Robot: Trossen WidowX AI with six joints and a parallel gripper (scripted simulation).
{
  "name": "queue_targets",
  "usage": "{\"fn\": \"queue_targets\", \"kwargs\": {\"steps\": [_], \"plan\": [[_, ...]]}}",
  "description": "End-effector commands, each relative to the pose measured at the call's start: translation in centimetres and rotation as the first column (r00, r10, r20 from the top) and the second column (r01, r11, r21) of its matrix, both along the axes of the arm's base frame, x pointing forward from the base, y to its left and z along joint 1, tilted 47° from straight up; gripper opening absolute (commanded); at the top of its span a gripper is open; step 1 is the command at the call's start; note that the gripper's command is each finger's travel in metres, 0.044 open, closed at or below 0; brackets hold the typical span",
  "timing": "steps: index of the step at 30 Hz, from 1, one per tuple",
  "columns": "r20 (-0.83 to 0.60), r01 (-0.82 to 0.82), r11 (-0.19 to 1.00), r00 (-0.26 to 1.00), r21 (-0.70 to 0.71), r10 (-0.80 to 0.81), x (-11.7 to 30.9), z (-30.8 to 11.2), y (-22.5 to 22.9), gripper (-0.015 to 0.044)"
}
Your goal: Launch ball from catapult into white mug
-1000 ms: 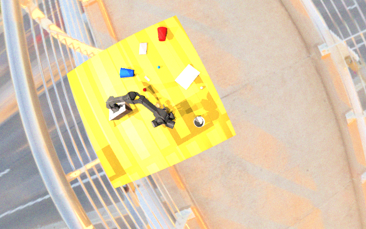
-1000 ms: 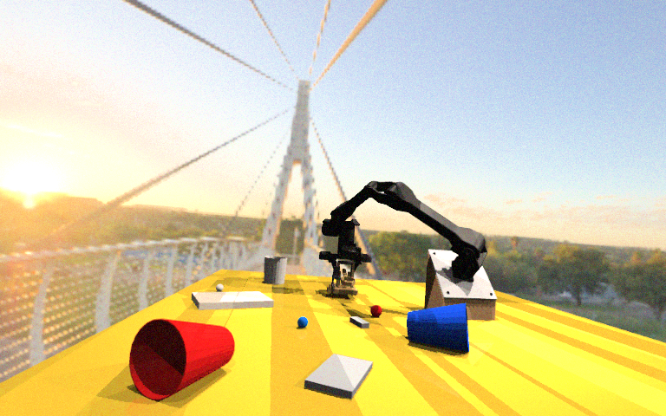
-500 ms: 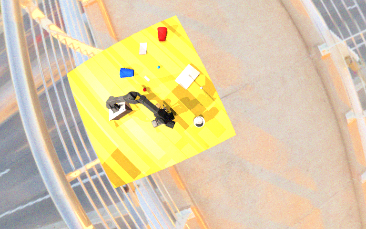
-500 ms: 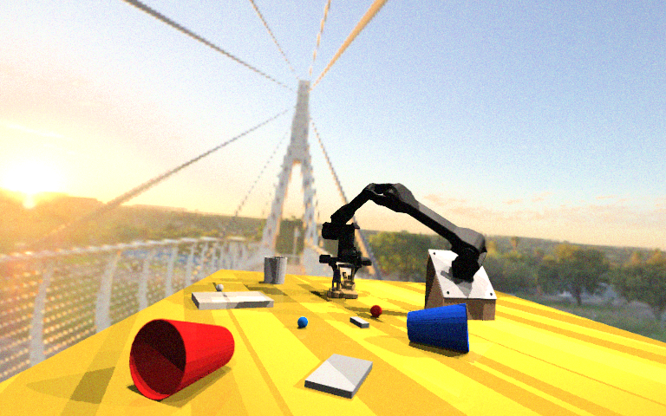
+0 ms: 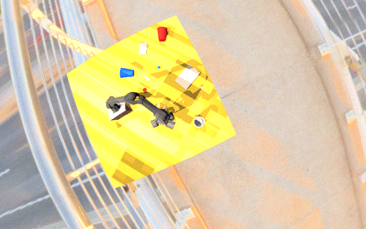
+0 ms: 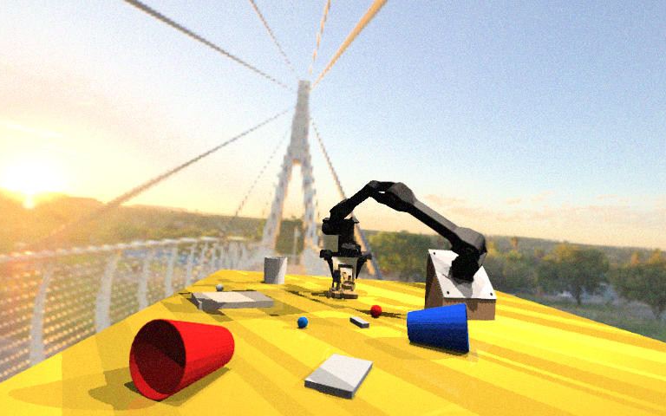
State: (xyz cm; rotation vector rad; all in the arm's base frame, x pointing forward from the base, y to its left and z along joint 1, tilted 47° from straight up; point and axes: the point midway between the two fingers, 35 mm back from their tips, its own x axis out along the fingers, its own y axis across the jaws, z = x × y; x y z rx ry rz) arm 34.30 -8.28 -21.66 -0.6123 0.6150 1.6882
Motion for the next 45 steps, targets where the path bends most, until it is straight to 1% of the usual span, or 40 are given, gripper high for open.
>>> {"fn": "queue_targets", "kwargs": {"steps": [1,4,5,6,11,17,23,33,45], "plan": [[0.021,0.010,1.000,1.000,-0.014,-0.010,1.1,3.5,-4.2,0.0440],[0.020,0.010,1.000,1.000,-0.014,-0.010,1.2,5.4,-5.9,0.0440],[0.020,0.010,1.000,1.000,-0.014,-0.010,1.2,5.4,-5.9,0.0440],[0.021,0.023,1.000,1.000,-0.016,-0.022,1.2,4.4,-5.2,0.0440],[0.005,0.038,0.999,0.999,-0.020,-0.038,1.2,4.4,-5.2,0.0440],[-0.130,0.173,0.983,0.975,-0.065,-0.180,1.1,4.4,-5.2,0.0440],[-0.259,0.300,0.945,0.910,-0.130,-0.324,1.1,4.4,-5.3,0.0440],[-0.435,0.469,0.840,0.719,-0.271,-0.542,1.1,4.5,-5.3,0.0440],[-0.556,0.582,0.661,0.385,-0.474,-0.737,1.1,4.6,-5.4,0.0440]]}}
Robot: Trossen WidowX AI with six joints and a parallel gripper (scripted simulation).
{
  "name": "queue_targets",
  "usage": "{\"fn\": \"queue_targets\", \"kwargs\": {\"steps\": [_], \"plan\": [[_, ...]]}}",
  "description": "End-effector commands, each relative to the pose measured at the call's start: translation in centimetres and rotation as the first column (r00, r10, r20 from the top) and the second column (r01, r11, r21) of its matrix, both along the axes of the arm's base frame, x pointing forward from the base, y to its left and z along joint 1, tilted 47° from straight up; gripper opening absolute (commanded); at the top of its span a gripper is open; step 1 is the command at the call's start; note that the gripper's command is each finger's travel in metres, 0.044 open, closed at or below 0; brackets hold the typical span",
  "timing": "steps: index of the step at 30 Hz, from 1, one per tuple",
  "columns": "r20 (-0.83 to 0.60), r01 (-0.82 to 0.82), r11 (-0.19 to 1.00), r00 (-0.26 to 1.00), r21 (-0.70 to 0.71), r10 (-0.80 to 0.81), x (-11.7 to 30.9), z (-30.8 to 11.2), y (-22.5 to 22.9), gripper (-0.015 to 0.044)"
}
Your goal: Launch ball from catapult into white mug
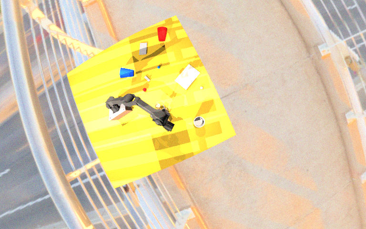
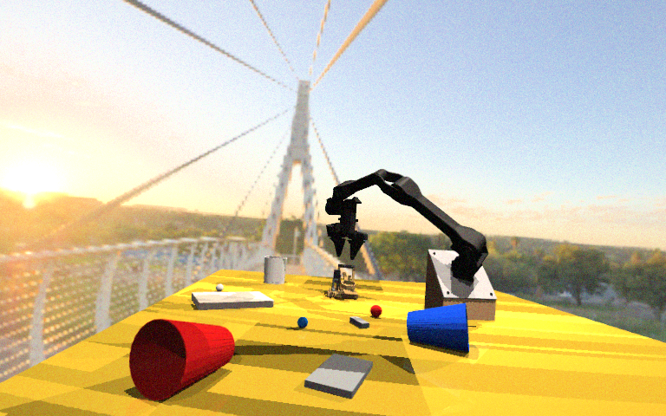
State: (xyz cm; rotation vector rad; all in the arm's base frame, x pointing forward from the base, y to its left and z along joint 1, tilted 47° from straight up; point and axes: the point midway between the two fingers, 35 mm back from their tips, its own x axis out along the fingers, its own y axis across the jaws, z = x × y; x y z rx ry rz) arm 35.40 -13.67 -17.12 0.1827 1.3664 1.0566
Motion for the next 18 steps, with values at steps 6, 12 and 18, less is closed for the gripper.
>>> {"fn": "queue_targets", "kwargs": {"steps": [6,12,18], "plan": [[-0.197,0.197,0.978,0.959,-0.062,-0.206,-0.05,0.08,0.01,0.0440],[-0.322,0.323,0.937,0.880,-0.131,-0.348,-0.06,0.11,-0.01,0.0440],[-0.429,0.430,0.877,0.765,-0.214,-0.480,-0.08,0.15,-0.03,0.0440]]}}
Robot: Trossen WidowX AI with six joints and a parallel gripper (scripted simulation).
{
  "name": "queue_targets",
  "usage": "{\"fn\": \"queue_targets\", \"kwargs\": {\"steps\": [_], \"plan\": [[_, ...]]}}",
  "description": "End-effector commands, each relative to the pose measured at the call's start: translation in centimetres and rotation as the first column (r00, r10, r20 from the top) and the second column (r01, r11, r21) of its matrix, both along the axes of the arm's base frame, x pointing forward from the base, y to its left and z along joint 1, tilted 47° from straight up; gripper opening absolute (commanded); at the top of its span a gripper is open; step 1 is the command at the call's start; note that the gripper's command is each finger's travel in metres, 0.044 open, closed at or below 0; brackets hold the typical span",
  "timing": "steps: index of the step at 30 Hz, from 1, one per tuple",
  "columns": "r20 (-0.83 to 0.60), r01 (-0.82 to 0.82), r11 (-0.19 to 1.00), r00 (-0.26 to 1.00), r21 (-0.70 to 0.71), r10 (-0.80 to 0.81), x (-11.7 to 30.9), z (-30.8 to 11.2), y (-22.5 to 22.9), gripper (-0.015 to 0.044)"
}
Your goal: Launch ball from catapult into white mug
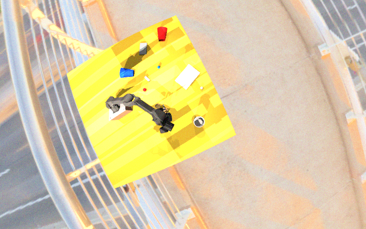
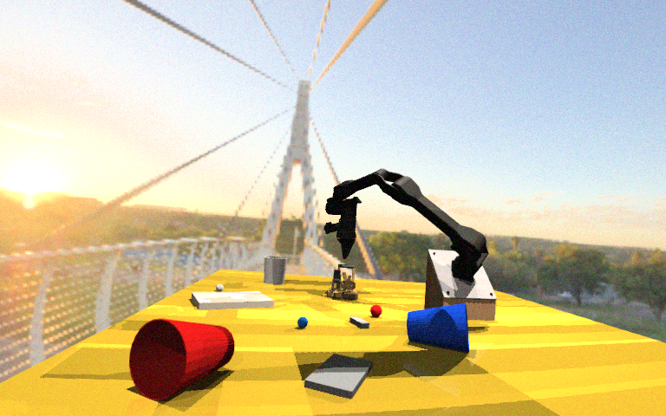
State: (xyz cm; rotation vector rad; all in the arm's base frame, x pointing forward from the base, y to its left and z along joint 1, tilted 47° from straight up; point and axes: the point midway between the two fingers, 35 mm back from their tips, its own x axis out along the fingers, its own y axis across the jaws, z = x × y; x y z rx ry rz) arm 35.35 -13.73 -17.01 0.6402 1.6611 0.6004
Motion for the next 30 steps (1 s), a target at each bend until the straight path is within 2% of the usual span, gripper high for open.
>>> {"fn": "queue_targets", "kwargs": {"steps": [1,8,15,30], "plan": [[-0.083,0.082,0.996,0.993,-0.020,-0.083,-0.04,0.04,0.03,0.0440],[-0.241,0.240,0.967,0.937,-0.083,-0.253,-0.06,0.08,0.00,0.0440],[-0.378,0.378,0.910,0.828,-0.170,-0.415,-0.08,0.13,-0.02,0.0440],[-0.571,0.571,0.710,0.446,-0.411,-0.689,-0.12,0.21,-0.07,0.0440]]}}
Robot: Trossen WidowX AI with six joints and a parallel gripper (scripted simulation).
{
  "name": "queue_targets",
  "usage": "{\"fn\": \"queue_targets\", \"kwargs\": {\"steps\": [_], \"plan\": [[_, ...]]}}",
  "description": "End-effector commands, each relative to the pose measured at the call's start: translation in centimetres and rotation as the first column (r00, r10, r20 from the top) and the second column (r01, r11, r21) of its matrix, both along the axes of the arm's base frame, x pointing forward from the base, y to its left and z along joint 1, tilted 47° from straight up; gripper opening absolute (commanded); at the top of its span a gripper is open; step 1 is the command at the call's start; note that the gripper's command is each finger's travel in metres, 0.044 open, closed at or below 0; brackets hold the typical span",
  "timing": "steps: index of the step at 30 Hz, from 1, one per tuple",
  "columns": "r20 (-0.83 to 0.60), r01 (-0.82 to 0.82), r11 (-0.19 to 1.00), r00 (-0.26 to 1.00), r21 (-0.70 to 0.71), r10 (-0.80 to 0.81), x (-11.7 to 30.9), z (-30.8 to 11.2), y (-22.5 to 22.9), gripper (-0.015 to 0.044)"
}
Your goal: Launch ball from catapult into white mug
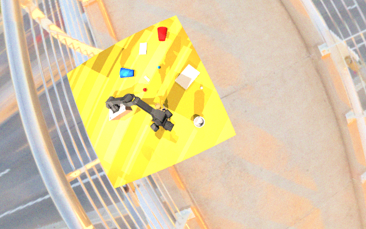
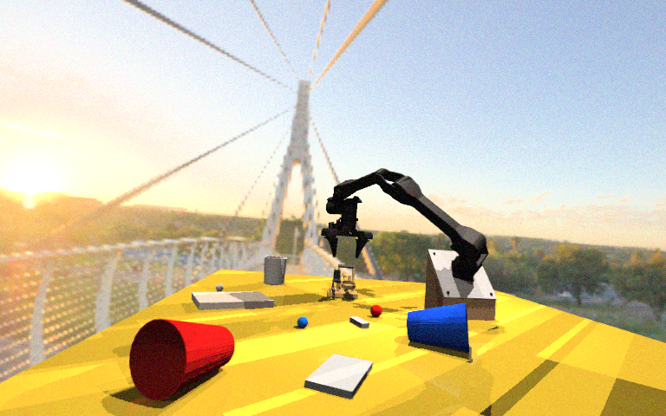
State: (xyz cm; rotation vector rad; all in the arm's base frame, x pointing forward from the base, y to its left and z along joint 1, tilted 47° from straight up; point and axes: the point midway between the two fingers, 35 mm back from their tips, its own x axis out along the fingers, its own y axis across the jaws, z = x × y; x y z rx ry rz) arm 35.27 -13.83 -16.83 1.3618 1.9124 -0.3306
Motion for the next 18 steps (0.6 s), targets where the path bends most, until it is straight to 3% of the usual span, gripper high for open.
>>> {"fn": "queue_targets", "kwargs": {"steps": [1,10,18], "plan": [[-0.084,0.082,0.996,0.993,-0.020,-0.083,0.0,0.0,0.0,0.0440],[-0.168,0.166,0.985,0.971,-0.050,-0.172,-0.1,-0.1,0.1,0.0440],[-0.243,0.241,0.967,0.936,-0.082,-0.254,-0.8,-3.2,3.4,0.0440]]}}
